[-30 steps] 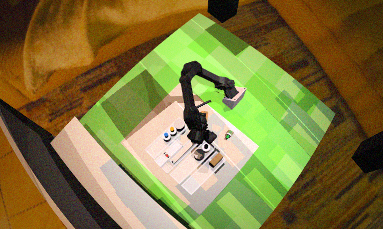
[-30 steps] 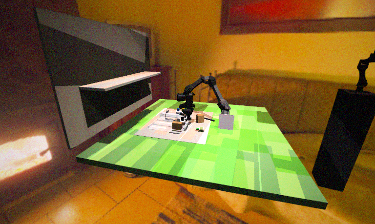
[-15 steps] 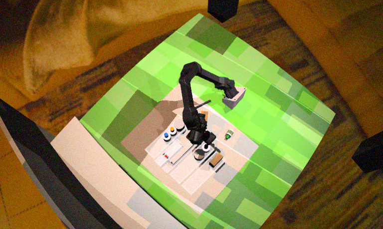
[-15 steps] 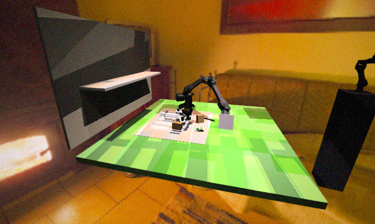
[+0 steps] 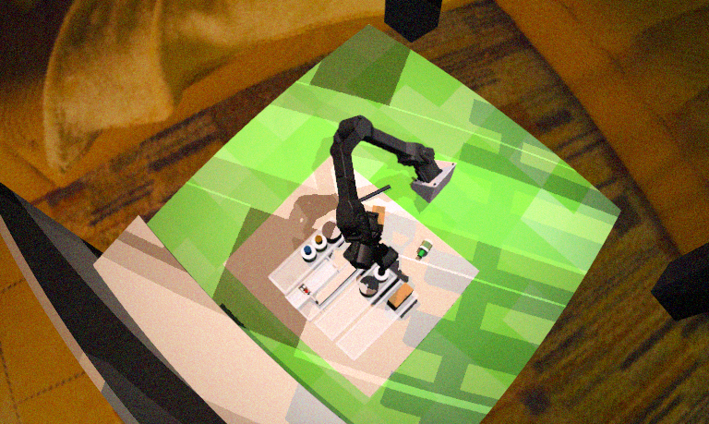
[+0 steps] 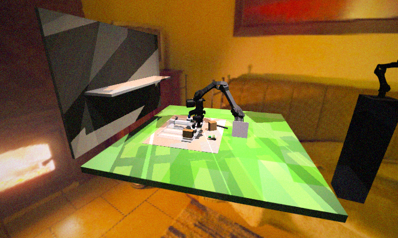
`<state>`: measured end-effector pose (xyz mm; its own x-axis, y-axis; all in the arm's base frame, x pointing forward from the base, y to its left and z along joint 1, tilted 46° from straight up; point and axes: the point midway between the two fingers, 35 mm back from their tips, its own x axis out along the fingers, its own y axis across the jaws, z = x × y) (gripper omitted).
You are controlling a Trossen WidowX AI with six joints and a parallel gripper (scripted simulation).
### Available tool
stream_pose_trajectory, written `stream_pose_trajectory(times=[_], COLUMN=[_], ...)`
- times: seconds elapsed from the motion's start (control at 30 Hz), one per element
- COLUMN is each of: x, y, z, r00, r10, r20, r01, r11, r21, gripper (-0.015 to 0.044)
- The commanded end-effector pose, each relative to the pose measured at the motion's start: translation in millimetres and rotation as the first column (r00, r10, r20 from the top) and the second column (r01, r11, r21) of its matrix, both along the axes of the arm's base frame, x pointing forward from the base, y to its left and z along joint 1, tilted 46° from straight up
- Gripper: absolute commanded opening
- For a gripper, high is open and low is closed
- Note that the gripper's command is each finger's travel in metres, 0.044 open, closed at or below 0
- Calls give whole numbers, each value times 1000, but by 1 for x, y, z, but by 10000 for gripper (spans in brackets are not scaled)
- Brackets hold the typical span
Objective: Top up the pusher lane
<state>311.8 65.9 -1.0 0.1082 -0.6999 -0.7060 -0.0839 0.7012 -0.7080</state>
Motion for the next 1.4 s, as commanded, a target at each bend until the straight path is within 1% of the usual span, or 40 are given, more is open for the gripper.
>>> stream_pose_trajectory(times=[0.0,1.37], x=[8,24], y=[2,6], z=[4,9], r00=[1000,1000], r10=[8,8], r20=[25,26], r01=[-8,-8], r11=[1000,1000], r21=[-4,-5], gripper=[0,0])
